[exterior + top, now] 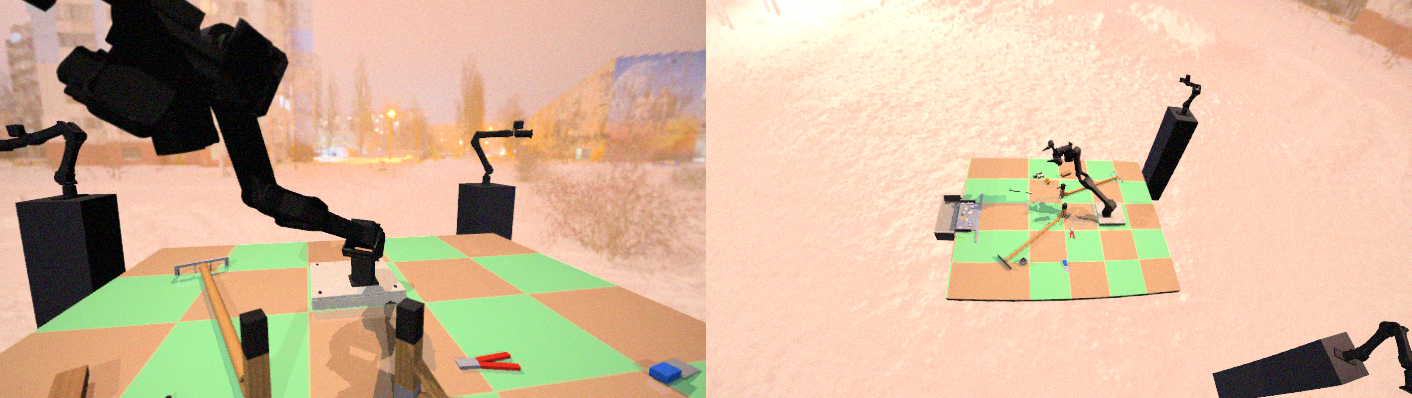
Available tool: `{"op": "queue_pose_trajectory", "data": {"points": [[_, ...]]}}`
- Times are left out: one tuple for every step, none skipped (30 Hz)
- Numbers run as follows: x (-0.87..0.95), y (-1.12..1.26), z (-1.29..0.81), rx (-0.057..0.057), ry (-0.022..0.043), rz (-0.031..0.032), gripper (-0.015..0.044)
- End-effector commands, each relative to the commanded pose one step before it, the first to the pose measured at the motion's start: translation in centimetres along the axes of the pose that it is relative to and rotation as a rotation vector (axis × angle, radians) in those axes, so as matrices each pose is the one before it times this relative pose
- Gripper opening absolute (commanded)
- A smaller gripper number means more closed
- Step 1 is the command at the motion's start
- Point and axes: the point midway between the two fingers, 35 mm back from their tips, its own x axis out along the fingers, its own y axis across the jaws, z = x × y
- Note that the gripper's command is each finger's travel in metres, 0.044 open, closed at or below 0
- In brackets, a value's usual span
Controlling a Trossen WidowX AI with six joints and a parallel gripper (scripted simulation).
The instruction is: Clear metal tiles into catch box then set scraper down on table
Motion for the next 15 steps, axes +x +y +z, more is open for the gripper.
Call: {"op": "queue_pose_trajectory", "data": {"points": [[-0.005,0.030,-0.068,0.0006,0.00068,0.00151,0.0426],[-0.015,0.090,-0.204,0.0019,0.00210,0.00453,0.0440],[-0.026,0.148,-0.344,0.0033,0.00366,0.00754,0.0440],[-0.031,0.173,-0.418,0.0040,0.00467,0.00902,0.0440],[-0.029,0.167,-0.418,0.0043,0.00494,0.00885,0.0440],[-0.027,0.161,-0.420,0.0045,0.00521,0.00870,0.0440],[-0.025,0.155,-0.421,0.0048,0.00548,0.00856,0.0440],[-0.024,0.149,-0.426,0.0048,0.00576,0.00848,0.0440],[-0.023,0.143,-0.428,0.0050,0.00602,0.00832,0.0440],[-0.022,0.137,-0.433,0.0051,0.00630,0.00824,0.0440],[-0.022,0.131,-0.438,0.0052,0.00658,0.00815,0.0440],[-0.022,0.125,-0.442,0.0053,0.00686,0.00805,0.0440],[-0.018,0.099,-0.371,0.0044,0.00591,0.00662,0.0440],[-0.010,0.057,-0.224,0.0027,0.00364,0.00393,0.0440],[-0.003,0.019,-0.075,0.0009,0.00123,0.00130,0.0440]]}}
